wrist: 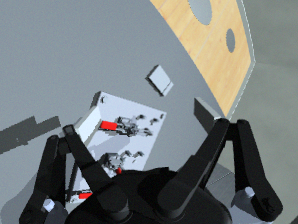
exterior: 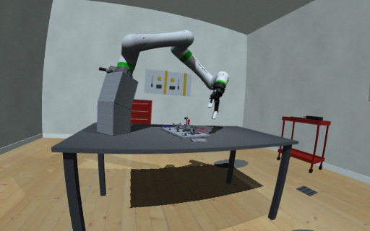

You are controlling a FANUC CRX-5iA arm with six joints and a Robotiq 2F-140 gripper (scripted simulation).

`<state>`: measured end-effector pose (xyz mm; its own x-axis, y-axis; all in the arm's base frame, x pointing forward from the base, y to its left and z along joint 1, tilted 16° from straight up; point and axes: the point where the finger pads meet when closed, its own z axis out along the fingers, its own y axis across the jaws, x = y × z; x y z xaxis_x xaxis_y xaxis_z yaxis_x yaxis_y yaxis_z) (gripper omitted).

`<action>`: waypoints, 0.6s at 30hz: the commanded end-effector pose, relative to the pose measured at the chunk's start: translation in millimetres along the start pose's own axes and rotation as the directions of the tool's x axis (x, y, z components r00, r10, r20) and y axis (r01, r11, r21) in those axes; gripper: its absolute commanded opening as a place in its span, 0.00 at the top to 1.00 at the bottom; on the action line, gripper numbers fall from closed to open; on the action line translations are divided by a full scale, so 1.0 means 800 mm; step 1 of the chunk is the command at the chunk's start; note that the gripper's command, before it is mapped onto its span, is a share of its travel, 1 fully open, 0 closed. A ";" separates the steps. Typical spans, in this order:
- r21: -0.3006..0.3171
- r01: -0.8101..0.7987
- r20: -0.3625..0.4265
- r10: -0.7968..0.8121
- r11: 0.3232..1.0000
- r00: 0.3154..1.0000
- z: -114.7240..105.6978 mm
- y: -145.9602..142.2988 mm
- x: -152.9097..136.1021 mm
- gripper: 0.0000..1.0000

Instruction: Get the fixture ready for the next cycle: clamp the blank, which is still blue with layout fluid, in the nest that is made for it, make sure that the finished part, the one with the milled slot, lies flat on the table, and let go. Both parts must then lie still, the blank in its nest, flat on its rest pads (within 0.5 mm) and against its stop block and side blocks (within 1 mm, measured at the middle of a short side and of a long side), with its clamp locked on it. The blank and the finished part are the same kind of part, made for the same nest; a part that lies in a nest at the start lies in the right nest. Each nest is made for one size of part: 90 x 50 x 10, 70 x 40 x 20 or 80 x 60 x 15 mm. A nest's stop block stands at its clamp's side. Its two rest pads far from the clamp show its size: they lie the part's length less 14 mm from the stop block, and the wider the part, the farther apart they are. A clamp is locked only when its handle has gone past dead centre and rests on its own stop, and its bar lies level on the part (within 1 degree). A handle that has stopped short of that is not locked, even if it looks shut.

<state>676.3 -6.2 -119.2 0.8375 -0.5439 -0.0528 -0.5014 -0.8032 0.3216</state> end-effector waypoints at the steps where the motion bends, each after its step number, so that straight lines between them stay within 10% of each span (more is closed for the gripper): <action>1: 0.047 0.070 -0.021 -0.069 0.996 0.997 -0.009 -0.014 -0.021 0.00; 18: 0.223 0.439 -0.144 -0.416 0.870 0.898 -0.043 -0.060 -0.172 0.00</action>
<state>604.8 102.6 -98.1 0.9829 -0.1721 -0.0659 -0.1665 -0.9826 0.0823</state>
